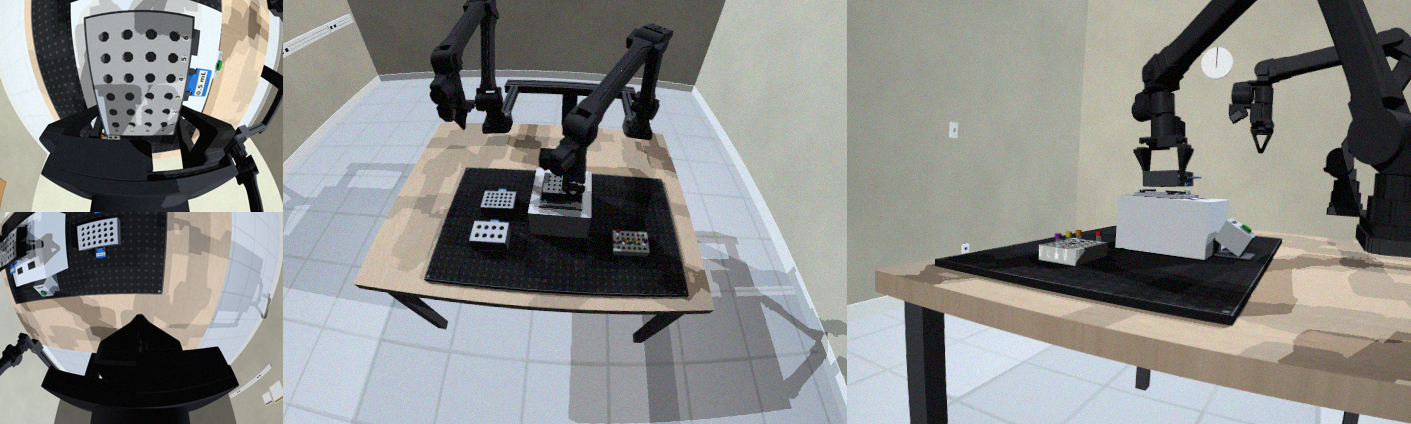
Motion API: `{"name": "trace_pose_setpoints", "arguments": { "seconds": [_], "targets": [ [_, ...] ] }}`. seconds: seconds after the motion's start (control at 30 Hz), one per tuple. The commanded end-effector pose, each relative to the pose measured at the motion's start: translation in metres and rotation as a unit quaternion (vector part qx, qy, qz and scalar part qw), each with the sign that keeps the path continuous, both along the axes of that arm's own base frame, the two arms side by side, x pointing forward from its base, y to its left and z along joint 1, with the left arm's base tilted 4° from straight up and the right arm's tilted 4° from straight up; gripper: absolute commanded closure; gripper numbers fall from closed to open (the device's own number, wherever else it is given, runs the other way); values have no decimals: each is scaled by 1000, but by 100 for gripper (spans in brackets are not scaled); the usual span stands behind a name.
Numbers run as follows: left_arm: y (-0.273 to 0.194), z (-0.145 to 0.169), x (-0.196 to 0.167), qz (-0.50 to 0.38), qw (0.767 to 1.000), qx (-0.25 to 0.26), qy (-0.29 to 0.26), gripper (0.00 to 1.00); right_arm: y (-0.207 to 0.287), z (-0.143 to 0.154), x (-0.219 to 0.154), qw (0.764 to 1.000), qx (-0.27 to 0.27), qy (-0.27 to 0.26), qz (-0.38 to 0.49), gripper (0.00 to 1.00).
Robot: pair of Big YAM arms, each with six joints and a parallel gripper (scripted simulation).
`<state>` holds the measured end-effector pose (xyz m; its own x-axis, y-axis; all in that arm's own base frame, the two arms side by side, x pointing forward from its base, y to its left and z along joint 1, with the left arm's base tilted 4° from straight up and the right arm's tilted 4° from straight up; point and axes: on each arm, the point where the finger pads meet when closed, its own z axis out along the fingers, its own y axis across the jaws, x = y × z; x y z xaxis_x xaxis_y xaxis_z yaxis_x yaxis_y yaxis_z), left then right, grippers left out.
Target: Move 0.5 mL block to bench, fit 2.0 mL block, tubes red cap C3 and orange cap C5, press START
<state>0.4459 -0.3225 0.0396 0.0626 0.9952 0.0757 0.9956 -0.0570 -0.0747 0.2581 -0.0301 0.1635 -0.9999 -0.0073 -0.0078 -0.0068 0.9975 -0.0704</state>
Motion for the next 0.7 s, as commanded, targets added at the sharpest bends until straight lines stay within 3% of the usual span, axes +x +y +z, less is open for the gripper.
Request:
{"name": "trace_pose_setpoints", "arguments": {
  "seconds": [0.0,0.27,0.67],
  "targets": [
    [-21,62,26,-6,997,-45,-58,100,3,1,2,1000,-2,-3,10,100],
    [-30,68,19,-3,997,-51,-61,100,3,9,10,1000,-3,-14,10,100],
    [-9,52,11,1,999,-28,-41,100,2,21,19,1000,-4,-29,11,100]
  ]
}}
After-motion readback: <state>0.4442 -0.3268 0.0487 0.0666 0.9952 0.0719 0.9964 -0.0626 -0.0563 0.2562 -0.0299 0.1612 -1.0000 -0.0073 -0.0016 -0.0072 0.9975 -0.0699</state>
